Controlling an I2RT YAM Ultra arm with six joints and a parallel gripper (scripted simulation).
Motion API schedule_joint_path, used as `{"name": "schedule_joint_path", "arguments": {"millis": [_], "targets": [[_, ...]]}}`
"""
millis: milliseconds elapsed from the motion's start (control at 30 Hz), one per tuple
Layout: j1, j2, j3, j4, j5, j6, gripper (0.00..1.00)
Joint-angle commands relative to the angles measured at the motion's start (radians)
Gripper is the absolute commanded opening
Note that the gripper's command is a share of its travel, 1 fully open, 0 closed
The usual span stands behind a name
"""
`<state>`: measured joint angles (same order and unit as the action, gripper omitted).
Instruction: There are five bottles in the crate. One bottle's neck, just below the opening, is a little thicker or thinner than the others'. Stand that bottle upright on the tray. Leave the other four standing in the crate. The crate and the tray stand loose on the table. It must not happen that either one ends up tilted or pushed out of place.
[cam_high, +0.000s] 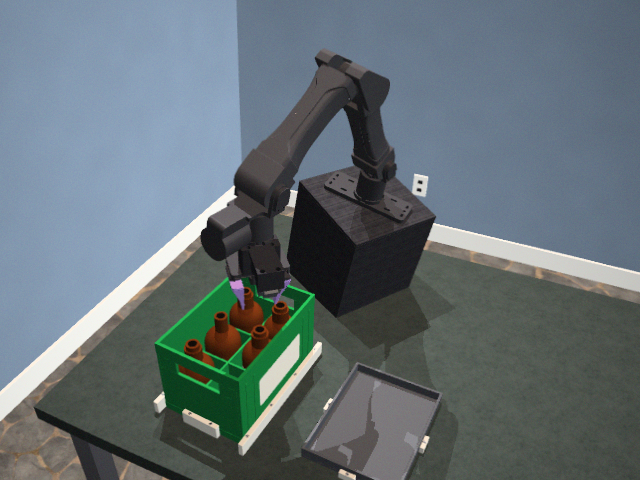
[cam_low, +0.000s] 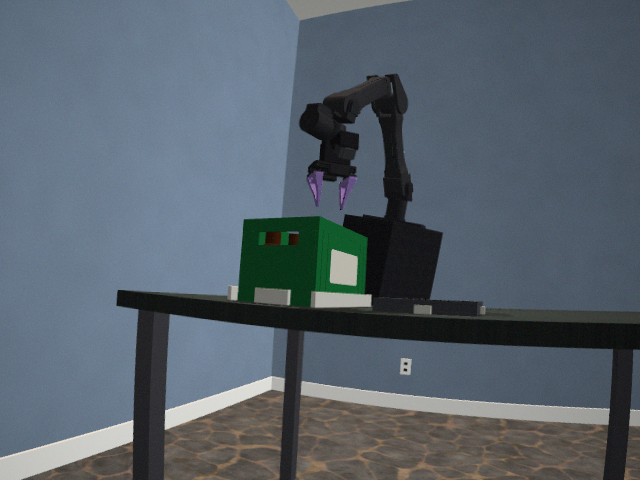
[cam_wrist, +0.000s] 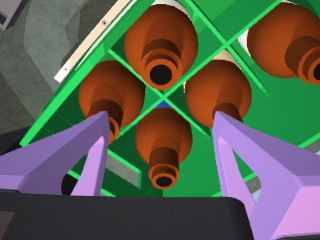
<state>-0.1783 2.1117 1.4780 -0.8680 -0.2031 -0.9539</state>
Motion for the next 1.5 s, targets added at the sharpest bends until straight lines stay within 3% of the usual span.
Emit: {"name": "schedule_joint_path", "arguments": {"millis": [0,1467], "targets": [[-0.014,-0.024,-0.022,0.016,-0.007,-0.005,0.61],[0.018,0.066,-0.076,0.149,-0.003,0.026,0.61]]}}
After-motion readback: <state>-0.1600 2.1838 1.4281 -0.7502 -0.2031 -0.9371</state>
